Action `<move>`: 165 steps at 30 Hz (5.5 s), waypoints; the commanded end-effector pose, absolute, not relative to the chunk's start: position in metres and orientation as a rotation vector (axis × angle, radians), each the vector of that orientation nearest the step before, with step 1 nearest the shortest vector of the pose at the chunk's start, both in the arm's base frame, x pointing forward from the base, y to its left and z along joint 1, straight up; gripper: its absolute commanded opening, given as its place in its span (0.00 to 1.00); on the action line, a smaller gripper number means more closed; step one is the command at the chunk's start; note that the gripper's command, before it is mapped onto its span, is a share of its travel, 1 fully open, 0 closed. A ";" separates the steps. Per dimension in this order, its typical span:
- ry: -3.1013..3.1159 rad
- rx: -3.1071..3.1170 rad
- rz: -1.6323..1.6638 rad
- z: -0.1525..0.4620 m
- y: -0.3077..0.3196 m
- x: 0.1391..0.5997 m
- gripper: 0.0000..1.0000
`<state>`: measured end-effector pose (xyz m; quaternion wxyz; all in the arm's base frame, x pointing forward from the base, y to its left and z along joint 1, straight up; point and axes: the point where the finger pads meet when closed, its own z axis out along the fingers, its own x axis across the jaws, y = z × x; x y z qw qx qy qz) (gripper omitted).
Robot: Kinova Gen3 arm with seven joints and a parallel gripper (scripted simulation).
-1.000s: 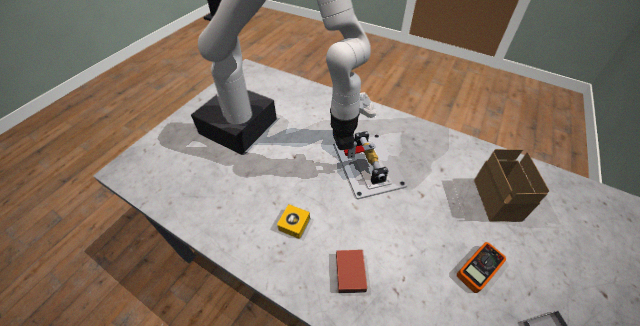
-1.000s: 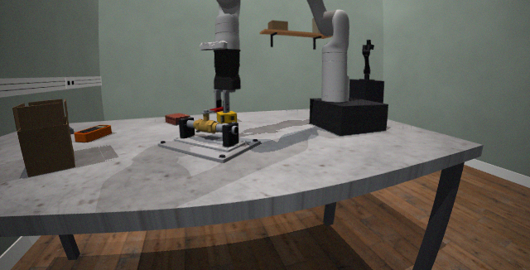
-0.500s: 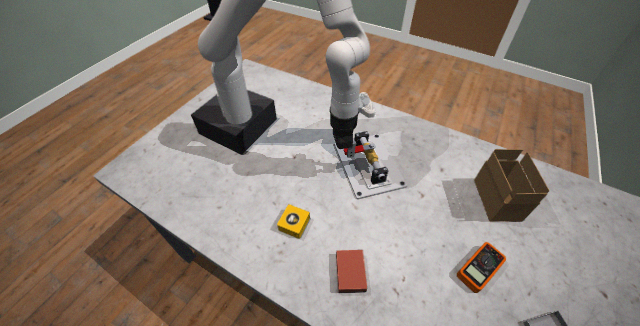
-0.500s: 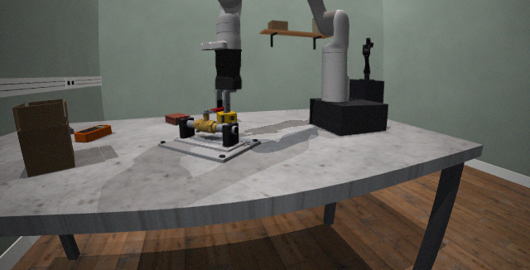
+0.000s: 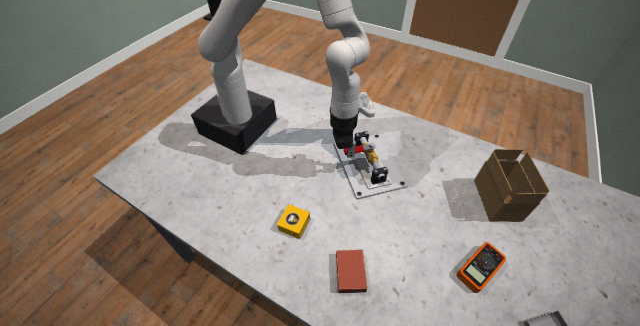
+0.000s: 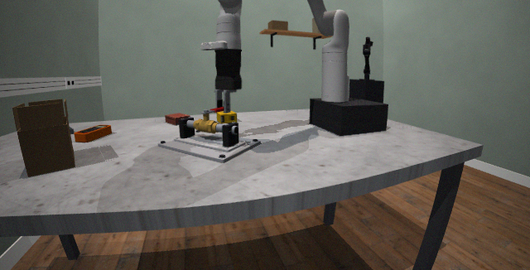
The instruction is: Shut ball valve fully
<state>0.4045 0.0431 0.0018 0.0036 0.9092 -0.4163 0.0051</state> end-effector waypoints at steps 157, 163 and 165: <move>-1.358 2.837 -0.012 0.081 0.053 0.399 0.00; -1.358 2.837 -0.012 0.081 0.053 0.399 0.00; -1.358 2.837 -0.012 0.081 0.053 0.399 0.00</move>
